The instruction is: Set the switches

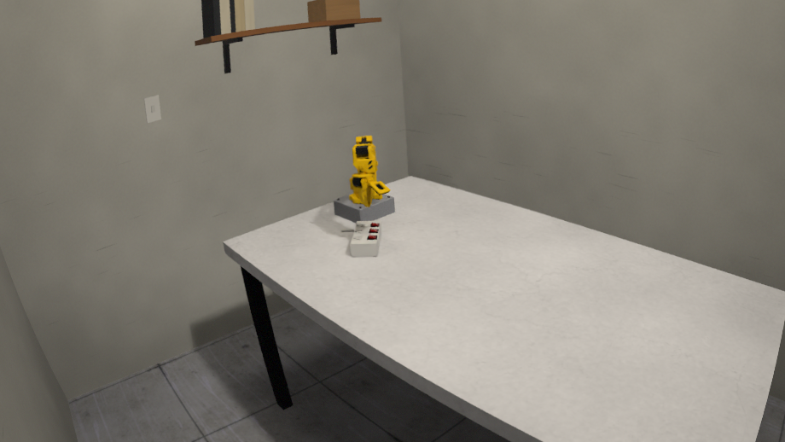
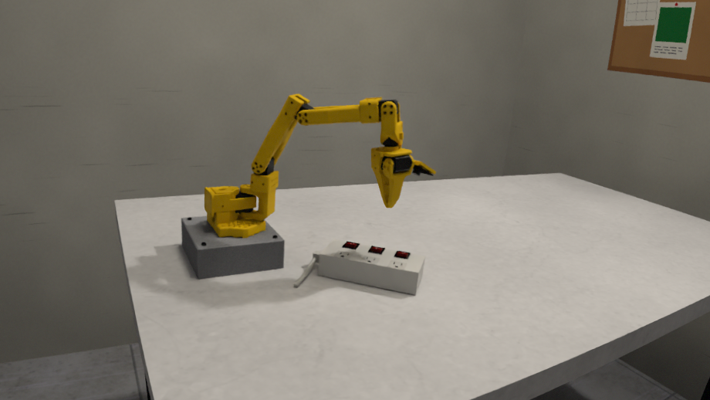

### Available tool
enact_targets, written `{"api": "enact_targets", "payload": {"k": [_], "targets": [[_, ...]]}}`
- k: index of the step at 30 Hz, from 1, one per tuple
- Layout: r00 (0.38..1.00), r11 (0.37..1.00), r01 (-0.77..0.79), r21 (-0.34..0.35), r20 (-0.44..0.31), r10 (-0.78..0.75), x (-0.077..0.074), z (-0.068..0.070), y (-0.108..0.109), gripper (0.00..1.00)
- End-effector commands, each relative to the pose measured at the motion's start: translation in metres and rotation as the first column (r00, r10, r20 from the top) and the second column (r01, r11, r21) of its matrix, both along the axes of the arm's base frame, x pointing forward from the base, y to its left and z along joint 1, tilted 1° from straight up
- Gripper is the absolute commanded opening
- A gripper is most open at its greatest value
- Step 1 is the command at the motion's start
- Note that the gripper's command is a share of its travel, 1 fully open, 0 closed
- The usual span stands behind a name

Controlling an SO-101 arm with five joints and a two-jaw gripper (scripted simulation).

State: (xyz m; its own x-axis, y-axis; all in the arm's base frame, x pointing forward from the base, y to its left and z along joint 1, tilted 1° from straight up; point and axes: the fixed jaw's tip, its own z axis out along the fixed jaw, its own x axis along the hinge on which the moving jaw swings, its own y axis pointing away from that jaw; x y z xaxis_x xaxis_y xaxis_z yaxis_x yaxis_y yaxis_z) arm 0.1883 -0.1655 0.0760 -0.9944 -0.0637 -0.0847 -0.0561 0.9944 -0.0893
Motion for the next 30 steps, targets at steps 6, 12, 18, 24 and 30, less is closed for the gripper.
{"api": "enact_targets", "payload": {"k": [6,12,18,24,30], "targets": [[0.948,0.948,-0.319,-0.014,-0.032,0.318,0.007,-0.005,0.002,0.00],[0.824,0.824,-0.566,-0.025,-0.059,0.564,0.011,-0.009,0.003,0.00],[0.671,0.671,-0.741,-0.028,-0.083,0.737,0.014,-0.011,0.004,0.00],[0.482,0.482,-0.876,-0.026,-0.107,0.870,0.018,-0.014,0.004,0.00],[0.224,0.224,-0.975,-0.017,-0.134,0.965,0.023,-0.018,0.005,0.00]]}}
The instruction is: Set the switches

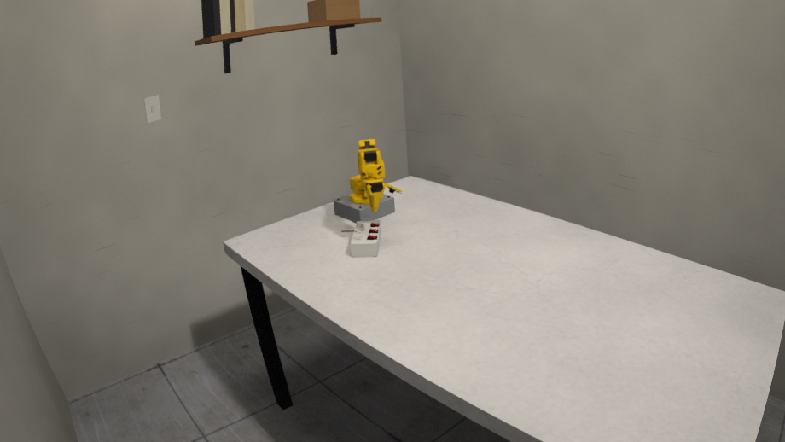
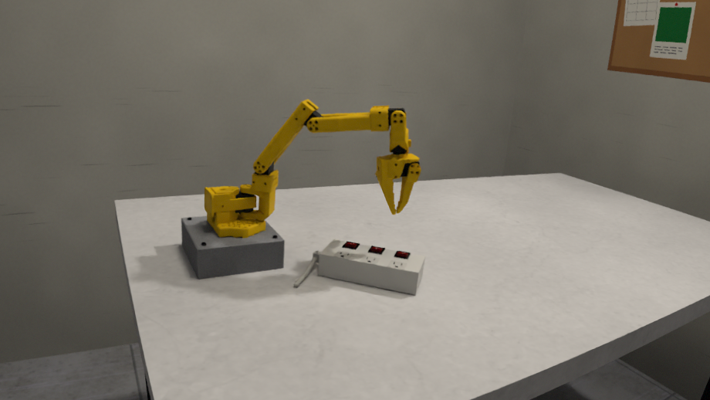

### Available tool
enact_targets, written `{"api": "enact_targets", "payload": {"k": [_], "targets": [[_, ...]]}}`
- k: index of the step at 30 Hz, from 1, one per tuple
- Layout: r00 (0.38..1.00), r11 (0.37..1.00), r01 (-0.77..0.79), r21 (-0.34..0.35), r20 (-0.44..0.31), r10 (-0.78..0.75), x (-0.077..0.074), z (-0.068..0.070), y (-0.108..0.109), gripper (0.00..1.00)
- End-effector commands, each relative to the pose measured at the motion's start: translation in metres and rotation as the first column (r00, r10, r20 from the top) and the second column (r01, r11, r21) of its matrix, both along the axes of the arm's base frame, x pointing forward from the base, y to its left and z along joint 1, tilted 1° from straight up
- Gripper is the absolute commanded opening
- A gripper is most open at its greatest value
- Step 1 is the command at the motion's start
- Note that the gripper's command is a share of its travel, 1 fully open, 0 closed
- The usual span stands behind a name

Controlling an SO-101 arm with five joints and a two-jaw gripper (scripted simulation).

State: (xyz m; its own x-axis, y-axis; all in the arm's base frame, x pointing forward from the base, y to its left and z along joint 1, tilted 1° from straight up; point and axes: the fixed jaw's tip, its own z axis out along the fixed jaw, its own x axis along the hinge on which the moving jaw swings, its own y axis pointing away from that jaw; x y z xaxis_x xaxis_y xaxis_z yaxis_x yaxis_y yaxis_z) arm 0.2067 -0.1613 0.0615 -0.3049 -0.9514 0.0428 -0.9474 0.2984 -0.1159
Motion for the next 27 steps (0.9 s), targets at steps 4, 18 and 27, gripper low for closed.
{"api": "enact_targets", "payload": {"k": [4,18,27], "targets": [[0.946,0.946,-0.323,-0.013,-0.034,0.322,0.008,-0.006,0.002,0.00],[0.656,0.657,-0.754,-0.031,-0.083,0.750,0.019,-0.013,0.004,0.00],[0.418,0.417,-0.908,-0.030,-0.111,0.902,0.026,-0.017,0.006,0.00]]}}
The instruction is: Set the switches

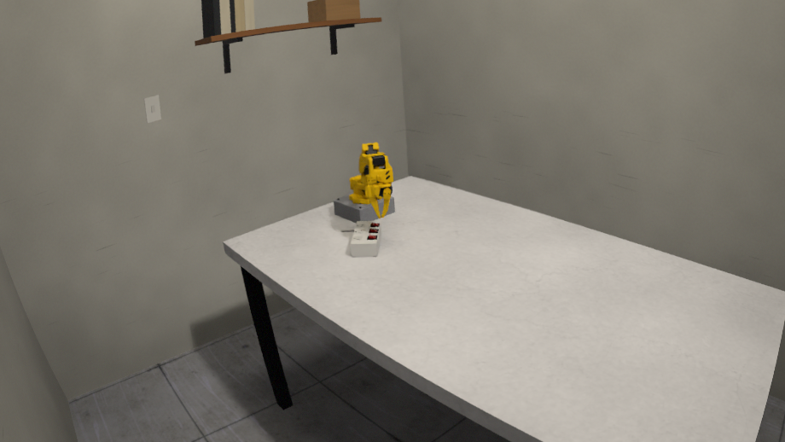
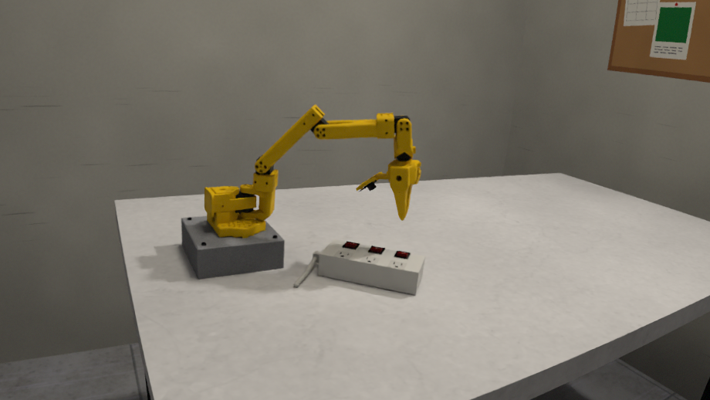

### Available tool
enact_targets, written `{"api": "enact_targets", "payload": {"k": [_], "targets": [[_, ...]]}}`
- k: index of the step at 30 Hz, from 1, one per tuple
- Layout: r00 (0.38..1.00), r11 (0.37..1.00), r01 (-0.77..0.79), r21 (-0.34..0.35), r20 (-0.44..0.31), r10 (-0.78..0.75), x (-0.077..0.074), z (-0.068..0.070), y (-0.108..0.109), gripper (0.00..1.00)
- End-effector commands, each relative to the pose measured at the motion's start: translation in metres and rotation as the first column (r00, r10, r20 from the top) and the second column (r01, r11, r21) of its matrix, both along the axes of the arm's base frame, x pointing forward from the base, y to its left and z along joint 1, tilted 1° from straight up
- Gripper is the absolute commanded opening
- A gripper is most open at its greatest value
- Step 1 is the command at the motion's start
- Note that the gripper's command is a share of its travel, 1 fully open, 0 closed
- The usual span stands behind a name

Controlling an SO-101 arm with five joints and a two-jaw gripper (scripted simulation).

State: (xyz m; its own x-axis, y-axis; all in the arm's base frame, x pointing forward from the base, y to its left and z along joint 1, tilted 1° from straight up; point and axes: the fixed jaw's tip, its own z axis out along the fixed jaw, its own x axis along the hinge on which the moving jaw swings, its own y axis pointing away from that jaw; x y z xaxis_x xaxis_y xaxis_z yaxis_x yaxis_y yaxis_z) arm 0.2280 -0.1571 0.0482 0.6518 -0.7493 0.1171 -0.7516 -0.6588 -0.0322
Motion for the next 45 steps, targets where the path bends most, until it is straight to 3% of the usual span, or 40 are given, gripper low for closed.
{"api": "enact_targets", "payload": {"k": [1,11,13,28,30,45], "targets": [[0.987,0.988,-0.157,-0.003,-0.021,0.157,0.006,-0.004,0.002,0.00],[0.865,0.865,-0.502,-0.024,-0.050,0.500,0.014,-0.009,0.006,0.00],[0.865,0.865,-0.502,-0.024,-0.050,0.500,0.014,-0.009,0.006,0.00],[0.555,0.554,-0.832,-0.036,-0.092,0.827,0.025,-0.016,0.013,0.00],[0.555,0.554,-0.832,-0.036,-0.092,0.827,0.025,-0.016,0.013,0.00],[0.259,0.257,-0.966,-0.033,-0.123,0.958,0.032,-0.021,0.020,0.00]]}}
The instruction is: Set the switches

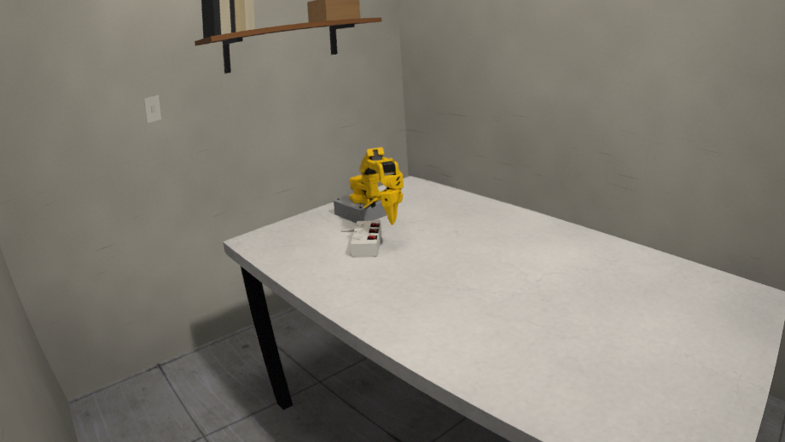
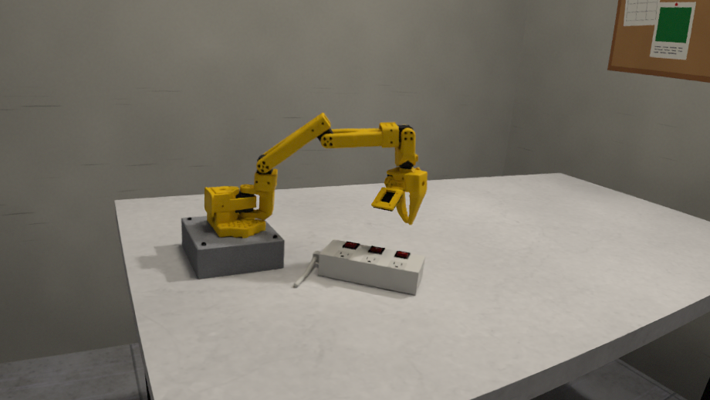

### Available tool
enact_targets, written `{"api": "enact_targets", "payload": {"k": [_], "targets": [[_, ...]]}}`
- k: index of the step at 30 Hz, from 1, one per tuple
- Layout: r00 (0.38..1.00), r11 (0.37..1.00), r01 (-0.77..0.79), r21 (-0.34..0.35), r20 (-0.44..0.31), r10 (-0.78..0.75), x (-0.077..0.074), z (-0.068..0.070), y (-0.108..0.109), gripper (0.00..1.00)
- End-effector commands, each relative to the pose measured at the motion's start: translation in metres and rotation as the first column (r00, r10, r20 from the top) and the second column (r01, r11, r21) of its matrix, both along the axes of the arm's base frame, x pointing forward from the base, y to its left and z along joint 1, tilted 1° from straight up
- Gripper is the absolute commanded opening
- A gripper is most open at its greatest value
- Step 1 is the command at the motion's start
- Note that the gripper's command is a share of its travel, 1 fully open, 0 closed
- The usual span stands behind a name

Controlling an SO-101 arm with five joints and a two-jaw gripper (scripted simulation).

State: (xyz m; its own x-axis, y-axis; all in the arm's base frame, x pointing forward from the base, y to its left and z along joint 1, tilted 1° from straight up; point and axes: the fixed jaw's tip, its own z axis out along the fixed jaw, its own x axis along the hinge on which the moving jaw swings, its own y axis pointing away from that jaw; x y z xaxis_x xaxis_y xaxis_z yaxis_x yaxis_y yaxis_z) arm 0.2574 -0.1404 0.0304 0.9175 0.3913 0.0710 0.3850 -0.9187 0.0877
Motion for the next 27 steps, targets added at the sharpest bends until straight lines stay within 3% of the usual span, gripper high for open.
{"api": "enact_targets", "payload": {"k": [1,27], "targets": [[0.998,0.998,-0.061,0.002,-0.012,0.061,0.0030,-0.0033,0.0029,0.00],[0.951,0.951,-0.307,-0.017,-0.027,0.307,0.0081,-0.0072,0.0084,0.00]]}}
